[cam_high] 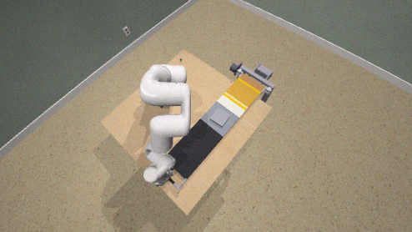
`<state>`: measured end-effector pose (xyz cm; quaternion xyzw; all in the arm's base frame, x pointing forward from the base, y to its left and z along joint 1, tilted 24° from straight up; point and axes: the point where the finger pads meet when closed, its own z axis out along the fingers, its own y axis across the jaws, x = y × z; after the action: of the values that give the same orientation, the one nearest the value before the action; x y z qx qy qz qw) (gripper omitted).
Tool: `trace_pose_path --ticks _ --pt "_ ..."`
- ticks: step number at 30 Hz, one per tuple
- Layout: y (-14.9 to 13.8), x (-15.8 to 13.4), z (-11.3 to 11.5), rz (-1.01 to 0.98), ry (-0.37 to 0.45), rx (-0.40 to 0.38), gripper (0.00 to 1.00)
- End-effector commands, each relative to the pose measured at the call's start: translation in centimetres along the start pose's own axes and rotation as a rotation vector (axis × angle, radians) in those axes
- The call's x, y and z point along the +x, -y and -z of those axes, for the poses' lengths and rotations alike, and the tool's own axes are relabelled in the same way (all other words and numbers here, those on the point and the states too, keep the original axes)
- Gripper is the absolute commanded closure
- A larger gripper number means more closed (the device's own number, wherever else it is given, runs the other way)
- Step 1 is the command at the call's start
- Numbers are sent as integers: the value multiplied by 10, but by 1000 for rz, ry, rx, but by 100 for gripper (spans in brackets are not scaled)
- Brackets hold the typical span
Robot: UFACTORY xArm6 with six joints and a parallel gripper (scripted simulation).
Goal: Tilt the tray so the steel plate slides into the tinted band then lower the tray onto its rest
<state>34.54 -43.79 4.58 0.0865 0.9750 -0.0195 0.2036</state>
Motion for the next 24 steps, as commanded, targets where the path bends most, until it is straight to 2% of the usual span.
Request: trace_pose_path --ticks 1,23,24 --pt "1 -1 -2 0 2 3 59" --pt "1 -1 -4 0 2 3 59" --pt "1 -1 -4 0 2 3 100"
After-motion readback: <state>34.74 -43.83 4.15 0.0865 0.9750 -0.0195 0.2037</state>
